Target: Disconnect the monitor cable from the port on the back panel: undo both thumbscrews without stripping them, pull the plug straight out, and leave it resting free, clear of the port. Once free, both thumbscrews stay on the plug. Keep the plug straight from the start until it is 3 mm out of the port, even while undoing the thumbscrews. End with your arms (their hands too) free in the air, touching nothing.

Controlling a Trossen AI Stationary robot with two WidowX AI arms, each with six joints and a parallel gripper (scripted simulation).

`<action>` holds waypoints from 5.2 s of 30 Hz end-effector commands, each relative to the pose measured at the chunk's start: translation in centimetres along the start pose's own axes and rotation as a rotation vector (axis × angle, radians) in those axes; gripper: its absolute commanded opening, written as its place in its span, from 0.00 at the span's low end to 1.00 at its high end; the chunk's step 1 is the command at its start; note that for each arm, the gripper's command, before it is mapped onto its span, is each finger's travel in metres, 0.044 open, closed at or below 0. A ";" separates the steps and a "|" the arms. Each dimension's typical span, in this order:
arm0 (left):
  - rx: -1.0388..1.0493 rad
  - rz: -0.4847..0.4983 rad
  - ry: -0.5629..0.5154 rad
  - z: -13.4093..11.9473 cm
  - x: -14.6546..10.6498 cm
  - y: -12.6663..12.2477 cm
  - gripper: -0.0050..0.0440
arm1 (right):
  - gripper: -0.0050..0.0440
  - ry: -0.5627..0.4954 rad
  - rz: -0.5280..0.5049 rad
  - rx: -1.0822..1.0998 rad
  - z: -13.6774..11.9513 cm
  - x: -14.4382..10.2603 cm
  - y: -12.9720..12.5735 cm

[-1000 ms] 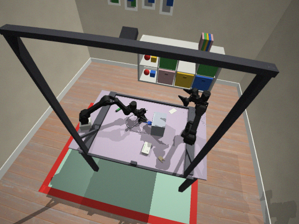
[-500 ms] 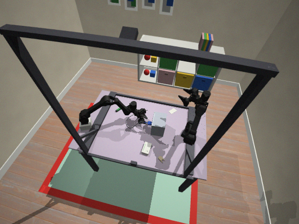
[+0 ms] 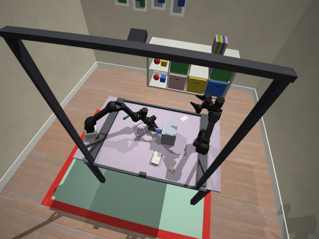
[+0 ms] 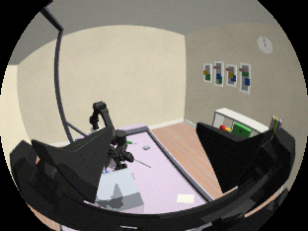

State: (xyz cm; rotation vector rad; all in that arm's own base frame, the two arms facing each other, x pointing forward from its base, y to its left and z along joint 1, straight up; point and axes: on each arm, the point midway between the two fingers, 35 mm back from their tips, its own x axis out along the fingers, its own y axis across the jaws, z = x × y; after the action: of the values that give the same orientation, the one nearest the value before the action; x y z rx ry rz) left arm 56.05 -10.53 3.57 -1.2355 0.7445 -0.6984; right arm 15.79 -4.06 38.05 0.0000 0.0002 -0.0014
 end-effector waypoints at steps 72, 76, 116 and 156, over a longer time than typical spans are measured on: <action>0.164 0.066 0.030 0.0 -0.4 -2.9 0.10 | 1.00 -0.001 0.001 -0.006 0.3 0.0 0.1; 0.122 0.037 0.029 0.1 -0.4 -2.8 0.10 | 1.00 -0.001 0.001 -0.006 0.3 0.0 0.1; -0.123 -0.128 0.034 0.0 -0.4 -2.2 0.30 | 1.00 -0.001 0.001 -0.006 0.3 0.0 0.1; 0.271 0.122 -0.007 0.5 0.0 -3.4 1.00 | 1.00 -0.001 0.001 -0.006 0.3 0.0 0.1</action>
State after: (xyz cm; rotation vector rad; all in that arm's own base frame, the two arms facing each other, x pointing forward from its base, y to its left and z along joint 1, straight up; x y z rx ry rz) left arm 56.28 -10.70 5.24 -1.0456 0.7071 -0.6764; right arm 15.79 -4.06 38.05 0.0000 0.0002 -0.0014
